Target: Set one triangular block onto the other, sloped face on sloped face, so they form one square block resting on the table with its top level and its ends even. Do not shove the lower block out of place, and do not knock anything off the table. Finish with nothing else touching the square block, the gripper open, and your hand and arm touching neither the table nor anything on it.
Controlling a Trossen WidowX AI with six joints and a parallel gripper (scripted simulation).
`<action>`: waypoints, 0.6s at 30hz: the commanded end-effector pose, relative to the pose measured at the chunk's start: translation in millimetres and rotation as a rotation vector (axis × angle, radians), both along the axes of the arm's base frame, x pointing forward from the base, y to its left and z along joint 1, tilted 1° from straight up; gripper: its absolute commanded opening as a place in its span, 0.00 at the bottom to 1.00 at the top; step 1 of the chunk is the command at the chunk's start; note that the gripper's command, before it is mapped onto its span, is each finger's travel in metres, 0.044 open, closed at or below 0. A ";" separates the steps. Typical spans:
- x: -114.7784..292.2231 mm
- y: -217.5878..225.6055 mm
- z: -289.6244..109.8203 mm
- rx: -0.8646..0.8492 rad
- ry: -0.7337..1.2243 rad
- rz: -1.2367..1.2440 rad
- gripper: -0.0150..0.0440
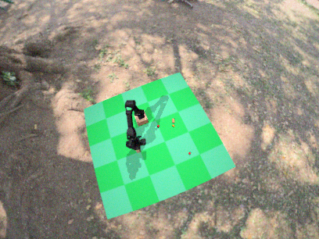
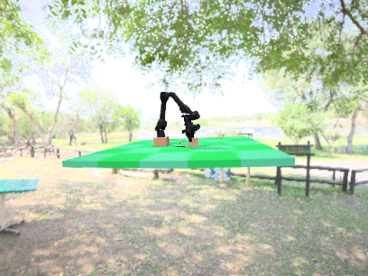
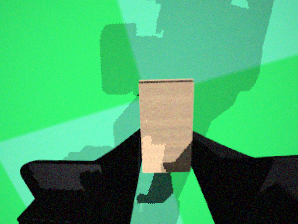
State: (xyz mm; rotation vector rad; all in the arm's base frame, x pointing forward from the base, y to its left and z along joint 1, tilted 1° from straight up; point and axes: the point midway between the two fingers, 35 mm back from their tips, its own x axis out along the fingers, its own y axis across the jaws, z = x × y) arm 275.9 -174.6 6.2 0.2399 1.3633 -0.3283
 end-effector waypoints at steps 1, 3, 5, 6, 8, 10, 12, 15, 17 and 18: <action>0.6 0.1 0.0 0.000 -0.003 -0.004 0.25; 0.6 0.1 0.0 0.000 -0.003 -0.005 0.25; 0.6 0.1 -0.1 0.000 -0.002 -0.006 0.25; 0.5 0.1 -0.1 -0.001 -0.002 -0.006 0.25; 0.5 0.0 -0.1 -0.001 -0.001 -0.007 0.25; 0.3 -0.2 -0.1 -0.003 0.000 -0.007 0.25; 0.2 -0.4 -0.1 -0.004 0.000 -0.007 0.25; 0.0 -0.7 0.0 -0.006 0.001 -0.007 0.25; 0.0 -0.7 0.0 -0.006 0.001 -0.007 0.25; 0.0 -0.7 0.0 -0.006 0.001 -0.007 0.25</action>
